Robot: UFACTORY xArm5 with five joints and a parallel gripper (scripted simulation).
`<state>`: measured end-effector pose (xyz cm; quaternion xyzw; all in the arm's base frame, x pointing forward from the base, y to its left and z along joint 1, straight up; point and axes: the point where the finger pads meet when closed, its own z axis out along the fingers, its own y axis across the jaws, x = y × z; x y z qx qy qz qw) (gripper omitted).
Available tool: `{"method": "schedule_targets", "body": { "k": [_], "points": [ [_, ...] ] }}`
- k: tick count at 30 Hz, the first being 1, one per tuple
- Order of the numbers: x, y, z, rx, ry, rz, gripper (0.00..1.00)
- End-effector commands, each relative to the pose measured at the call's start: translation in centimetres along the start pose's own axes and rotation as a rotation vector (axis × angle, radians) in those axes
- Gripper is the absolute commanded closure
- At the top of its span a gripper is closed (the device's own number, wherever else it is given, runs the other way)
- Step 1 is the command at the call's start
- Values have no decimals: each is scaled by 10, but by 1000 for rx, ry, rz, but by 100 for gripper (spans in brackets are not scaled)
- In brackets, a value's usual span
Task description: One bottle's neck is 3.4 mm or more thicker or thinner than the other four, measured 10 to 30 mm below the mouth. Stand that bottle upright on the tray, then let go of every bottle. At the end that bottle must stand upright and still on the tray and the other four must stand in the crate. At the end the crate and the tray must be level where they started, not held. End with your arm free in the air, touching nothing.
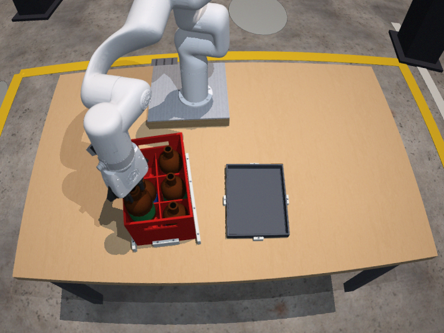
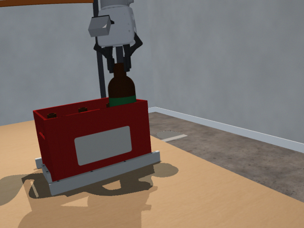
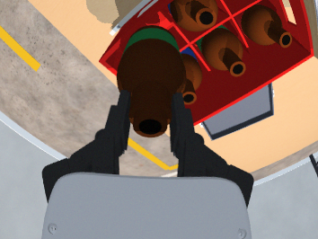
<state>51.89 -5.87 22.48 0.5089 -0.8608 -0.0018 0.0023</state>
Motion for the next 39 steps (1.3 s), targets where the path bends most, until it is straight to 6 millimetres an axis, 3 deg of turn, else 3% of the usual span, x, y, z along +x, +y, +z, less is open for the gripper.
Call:
{"method": "schedule_targets", "body": {
  "k": [1, 39],
  "points": [
    [0, -1, -4, 4, -2, 0, 100],
    [0, -1, -9, 4, -2, 0, 100]
  ]
}}
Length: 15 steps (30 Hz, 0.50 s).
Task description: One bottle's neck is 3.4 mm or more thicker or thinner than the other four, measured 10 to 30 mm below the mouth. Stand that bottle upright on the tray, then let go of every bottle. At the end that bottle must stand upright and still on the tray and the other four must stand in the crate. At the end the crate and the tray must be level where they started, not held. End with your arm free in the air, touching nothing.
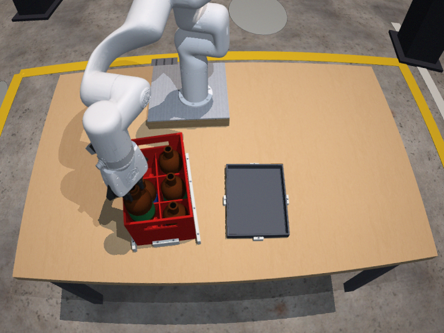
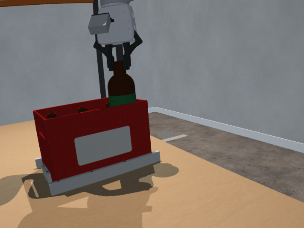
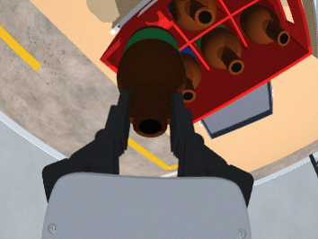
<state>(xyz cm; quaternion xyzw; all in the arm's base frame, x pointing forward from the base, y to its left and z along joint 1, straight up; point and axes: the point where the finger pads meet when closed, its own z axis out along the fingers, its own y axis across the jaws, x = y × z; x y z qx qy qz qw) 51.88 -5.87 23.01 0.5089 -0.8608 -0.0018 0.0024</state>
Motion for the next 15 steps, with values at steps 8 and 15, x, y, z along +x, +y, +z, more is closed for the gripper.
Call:
{"method": "schedule_targets", "body": {
  "k": [8, 15],
  "points": [
    [0, -1, -11, 5, -2, 0, 100],
    [0, -1, -18, 5, -2, 0, 100]
  ]
}}
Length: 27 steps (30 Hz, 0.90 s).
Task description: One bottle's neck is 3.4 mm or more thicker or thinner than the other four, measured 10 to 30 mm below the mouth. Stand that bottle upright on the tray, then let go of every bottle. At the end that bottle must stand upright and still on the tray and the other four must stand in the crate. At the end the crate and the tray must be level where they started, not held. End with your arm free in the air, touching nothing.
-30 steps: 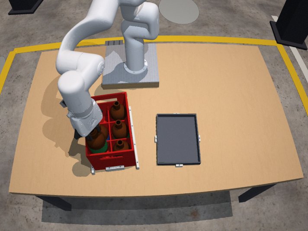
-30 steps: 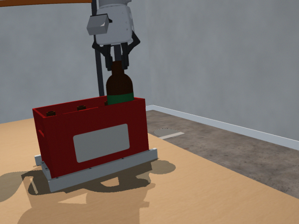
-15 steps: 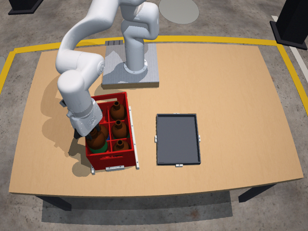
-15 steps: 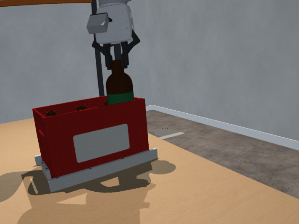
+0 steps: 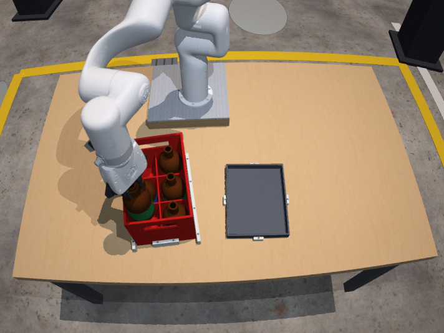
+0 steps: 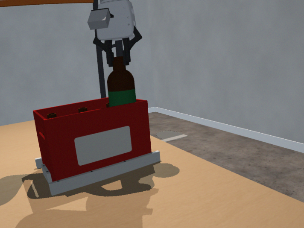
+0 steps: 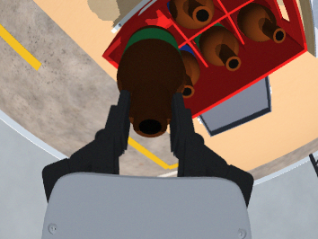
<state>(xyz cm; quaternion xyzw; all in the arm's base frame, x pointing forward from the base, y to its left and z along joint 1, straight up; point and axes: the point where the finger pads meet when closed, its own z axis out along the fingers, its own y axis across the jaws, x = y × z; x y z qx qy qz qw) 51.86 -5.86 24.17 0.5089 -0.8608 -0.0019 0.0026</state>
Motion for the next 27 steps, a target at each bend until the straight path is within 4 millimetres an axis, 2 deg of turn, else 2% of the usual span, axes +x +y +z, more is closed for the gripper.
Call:
{"method": "schedule_targets", "body": {
  "k": [1, 27],
  "points": [
    [0, -1, -7, 5, -2, 0, 100],
    [0, -1, -27, 5, -2, 0, 100]
  ]
}}
